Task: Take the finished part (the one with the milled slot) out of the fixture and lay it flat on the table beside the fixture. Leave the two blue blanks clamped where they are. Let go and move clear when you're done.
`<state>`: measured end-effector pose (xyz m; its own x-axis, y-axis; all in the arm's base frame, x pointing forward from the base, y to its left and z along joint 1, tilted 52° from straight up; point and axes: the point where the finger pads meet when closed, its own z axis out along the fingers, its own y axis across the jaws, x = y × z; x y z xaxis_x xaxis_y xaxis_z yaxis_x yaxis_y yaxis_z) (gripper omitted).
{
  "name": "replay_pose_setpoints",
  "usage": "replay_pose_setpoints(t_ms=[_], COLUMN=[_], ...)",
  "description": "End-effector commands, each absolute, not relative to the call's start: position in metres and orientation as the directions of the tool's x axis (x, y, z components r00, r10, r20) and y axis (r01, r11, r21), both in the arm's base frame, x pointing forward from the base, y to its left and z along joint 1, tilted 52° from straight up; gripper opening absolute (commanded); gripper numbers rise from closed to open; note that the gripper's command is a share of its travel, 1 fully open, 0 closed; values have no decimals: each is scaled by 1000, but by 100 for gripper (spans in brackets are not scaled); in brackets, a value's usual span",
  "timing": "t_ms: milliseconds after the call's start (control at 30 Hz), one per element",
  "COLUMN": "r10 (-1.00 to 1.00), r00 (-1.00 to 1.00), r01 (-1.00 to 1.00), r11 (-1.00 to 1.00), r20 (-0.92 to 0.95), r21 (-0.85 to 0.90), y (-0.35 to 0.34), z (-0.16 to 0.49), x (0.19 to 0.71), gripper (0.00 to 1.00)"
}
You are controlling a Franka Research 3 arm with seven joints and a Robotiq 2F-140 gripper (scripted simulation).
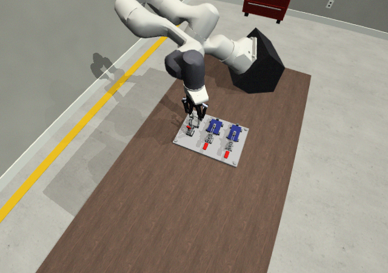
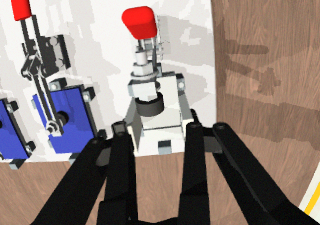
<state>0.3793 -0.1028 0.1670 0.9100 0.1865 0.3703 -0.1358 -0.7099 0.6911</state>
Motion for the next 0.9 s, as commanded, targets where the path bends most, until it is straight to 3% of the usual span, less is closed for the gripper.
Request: replay_pose_setpoints(t_ms=[0,867], r10=[185,185], r00=[909,909], r01=[-138,-138], r11=[-711,-711], r20=[372,372], r21=[690,690], y=[-103,-94], z=[167,175], x=[380,375], gripper=[0,0])
